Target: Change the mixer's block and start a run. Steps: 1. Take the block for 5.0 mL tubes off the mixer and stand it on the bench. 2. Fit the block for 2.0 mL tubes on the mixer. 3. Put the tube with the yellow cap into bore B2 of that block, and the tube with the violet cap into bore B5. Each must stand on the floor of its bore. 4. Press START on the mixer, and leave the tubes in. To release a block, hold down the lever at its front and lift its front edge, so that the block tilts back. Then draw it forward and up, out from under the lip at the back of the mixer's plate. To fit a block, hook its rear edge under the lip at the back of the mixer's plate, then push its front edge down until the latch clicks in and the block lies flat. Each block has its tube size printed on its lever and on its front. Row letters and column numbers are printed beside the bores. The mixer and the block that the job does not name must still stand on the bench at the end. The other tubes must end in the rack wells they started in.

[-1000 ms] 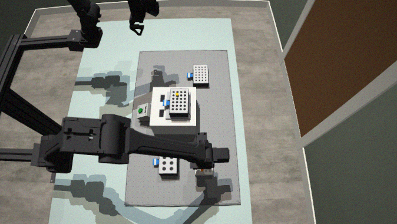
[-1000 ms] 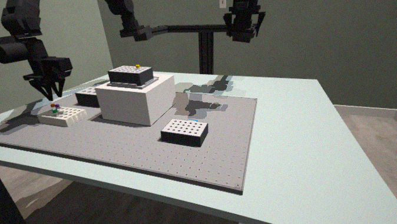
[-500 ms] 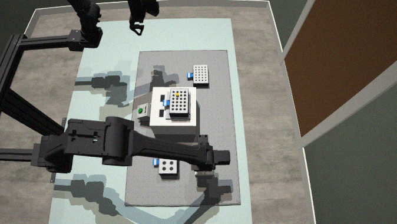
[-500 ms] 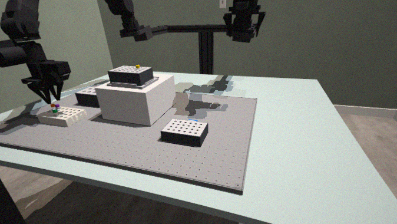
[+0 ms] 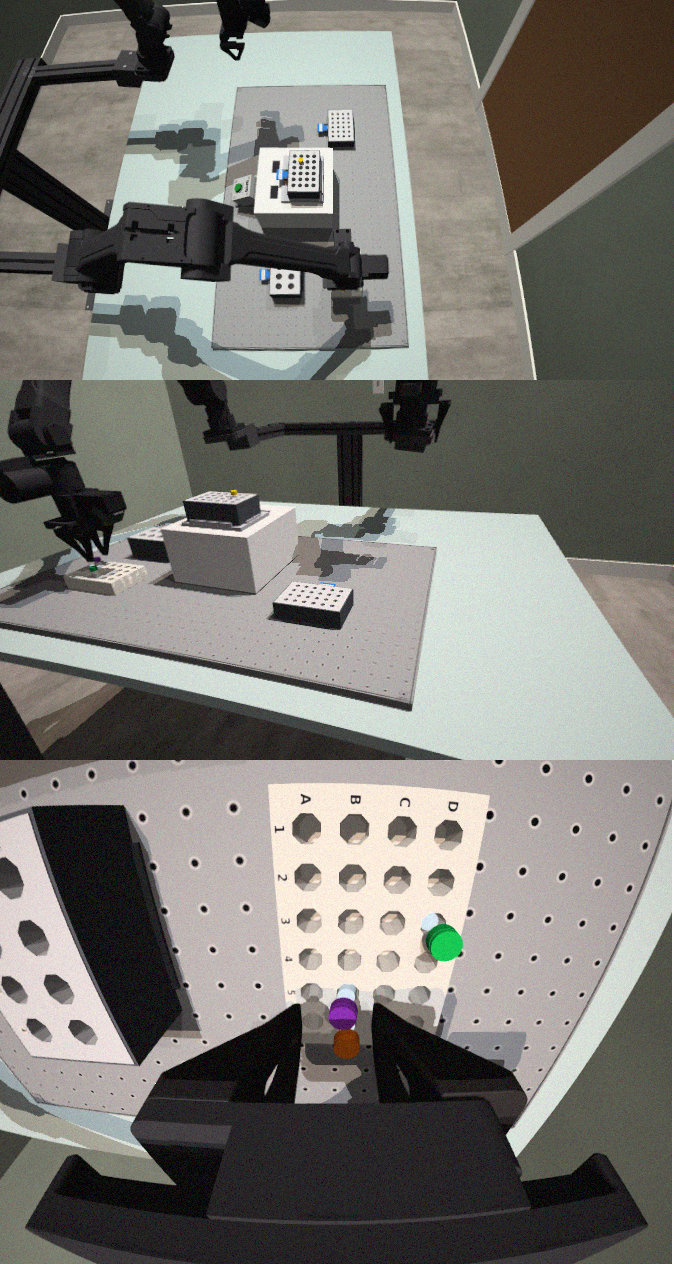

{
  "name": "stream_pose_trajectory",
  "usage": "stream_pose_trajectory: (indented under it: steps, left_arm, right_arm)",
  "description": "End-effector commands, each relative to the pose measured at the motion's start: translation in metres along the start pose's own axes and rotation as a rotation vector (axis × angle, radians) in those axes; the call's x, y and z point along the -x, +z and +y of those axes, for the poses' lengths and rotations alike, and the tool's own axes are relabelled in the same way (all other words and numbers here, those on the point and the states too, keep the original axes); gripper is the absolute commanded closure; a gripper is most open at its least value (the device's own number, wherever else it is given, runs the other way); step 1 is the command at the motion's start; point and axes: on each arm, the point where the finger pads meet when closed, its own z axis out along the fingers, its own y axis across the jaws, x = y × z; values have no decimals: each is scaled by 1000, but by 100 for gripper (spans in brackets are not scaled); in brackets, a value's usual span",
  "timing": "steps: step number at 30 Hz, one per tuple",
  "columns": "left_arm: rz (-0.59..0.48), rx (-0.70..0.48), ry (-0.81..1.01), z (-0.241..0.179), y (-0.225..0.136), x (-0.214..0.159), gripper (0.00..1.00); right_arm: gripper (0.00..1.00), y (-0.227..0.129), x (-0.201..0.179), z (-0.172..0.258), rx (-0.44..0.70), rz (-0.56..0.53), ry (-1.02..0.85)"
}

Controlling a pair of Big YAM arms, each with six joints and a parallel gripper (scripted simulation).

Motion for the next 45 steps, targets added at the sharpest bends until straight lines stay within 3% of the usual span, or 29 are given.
stream_pose_trajectory:
  steps: [1,10,19,34,45]
  left_arm:
    - [-11,4,8,2,-3,7,0]
    - [-12,4,9,2,-2,7,0]
    - [-12,4,9,2,-2,7,0]
    - [-13,5,9,3,-2,7,0]
    - [-14,5,10,3,-2,7,0]
  right_arm:
    - [64,-14,8,-10,-26,-8,0]
    - [64,-30,-9,-20,-52,-4,19]
    - [64,-40,1,-35,-82,-7,-8]
    - [64,-13,2,-13,-41,-7,-11]
    - [64,-15,-6,-16,-34,-5,4]
